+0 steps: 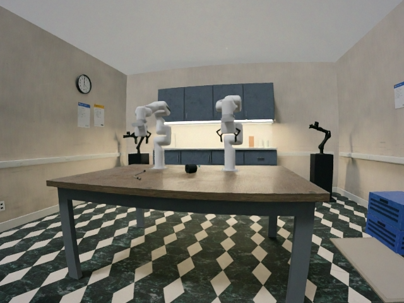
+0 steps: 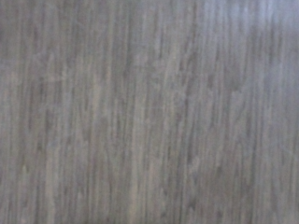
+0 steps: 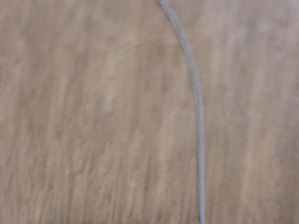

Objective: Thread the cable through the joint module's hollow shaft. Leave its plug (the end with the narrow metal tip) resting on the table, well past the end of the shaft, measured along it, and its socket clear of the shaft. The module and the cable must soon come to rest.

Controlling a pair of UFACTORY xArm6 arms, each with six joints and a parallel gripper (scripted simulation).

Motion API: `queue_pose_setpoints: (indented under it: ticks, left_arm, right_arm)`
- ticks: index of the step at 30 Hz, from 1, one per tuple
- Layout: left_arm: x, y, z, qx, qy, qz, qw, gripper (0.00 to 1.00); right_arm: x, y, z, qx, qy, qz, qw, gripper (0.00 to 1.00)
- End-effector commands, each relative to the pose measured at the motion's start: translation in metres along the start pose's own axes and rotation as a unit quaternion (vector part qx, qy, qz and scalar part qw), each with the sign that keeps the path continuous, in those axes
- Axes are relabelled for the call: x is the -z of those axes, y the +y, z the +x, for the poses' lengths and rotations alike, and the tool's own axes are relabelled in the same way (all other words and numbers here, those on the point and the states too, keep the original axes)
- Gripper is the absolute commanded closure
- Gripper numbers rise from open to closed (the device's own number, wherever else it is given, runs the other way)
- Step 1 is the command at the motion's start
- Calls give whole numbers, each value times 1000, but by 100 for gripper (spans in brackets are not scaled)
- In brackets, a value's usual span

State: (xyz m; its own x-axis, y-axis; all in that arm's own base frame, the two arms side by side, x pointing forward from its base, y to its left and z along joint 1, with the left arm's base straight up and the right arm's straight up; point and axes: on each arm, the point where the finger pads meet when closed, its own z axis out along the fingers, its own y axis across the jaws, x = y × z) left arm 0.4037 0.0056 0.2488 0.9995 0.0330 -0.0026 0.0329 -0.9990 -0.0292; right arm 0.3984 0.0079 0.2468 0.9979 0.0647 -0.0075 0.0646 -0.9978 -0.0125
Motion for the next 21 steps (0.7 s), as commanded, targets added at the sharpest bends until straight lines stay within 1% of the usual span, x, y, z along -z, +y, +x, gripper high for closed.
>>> queue_pose_setpoints:
  ticks: [1, 4, 6, 9, 21]
  left_arm:
    - [10, 9, -4, -34, 14, -30, 999, 0]
    - [10, 9, -4, -33, 14, -29, 999, 0]
    - [9, 6, -2, -23, 13, -22, 999, 0]
    - [8, 6, -1, -20, 12, -20, 1000, 0]
    - [8, 7, 0, -15, 12, -17, 1000, 0]
  right_arm:
    - [14, 19, 7, -65, 18, -18, 998, 0]
    - [13, 19, 7, -63, 18, -17, 998, 0]
    - [11, 12, 6, -43, 15, -14, 999, 0]
    - [10, 10, 6, -37, 14, -12, 999, 0]
    - [9, 7, 5, -28, 13, -9, 999, 0]
